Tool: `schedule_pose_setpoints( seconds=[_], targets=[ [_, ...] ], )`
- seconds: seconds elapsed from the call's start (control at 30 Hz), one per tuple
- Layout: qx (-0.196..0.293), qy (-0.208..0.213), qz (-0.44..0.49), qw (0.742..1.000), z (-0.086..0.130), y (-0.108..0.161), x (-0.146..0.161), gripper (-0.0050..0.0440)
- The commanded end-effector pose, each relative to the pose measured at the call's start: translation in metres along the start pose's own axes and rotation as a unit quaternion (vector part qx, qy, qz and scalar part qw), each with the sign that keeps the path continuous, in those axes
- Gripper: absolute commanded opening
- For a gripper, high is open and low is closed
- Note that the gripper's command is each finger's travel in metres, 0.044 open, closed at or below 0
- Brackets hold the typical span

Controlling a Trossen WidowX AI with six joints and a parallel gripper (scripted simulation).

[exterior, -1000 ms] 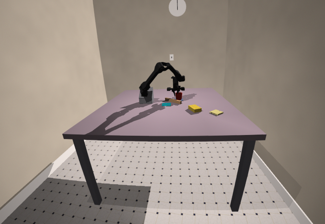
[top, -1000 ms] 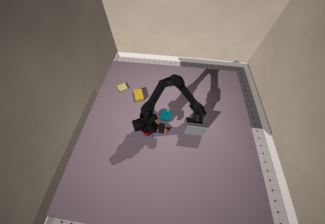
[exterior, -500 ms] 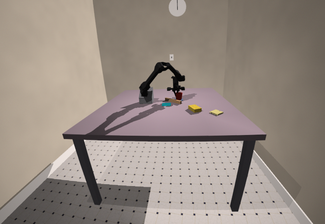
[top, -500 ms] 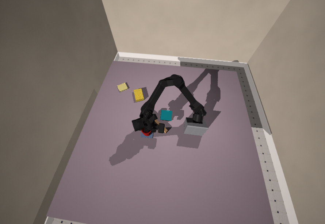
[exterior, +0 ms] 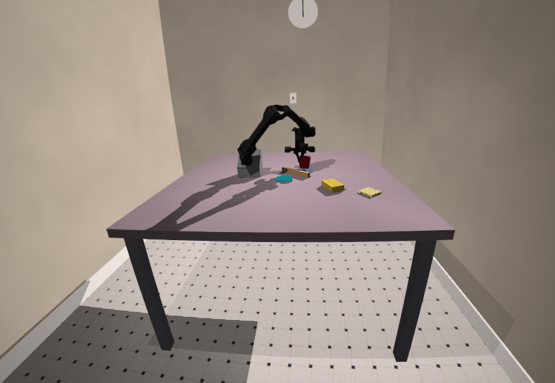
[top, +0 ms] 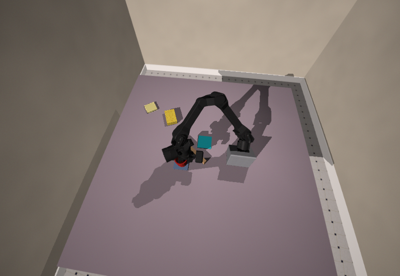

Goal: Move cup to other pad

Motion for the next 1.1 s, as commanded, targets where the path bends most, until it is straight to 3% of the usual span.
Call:
schedule_pose_setpoints(
  seconds=[0.0,0.23,1.07],
  targets=[
    [0.015,-0.014,-0.011,1.000,0.029,-0.001,0.006,0.0000],
    [0.014,-0.014,-0.011,1.000,0.045,-0.002,0.002,0.0000],
    [0.010,-0.014,-0.007,1.000,0.042,-0.002,0.001,0.0000]
  ],
)
Point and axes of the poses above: the point midway between the two fingers, 35 mm back from their tips, its own z axis back along the fingers, its own x axis across the jaws, y = z × x, the point moved 3 cm from there along z, back along the fingers, and after that the axes turned 11 degrees about -z, right-handed, at the moved point
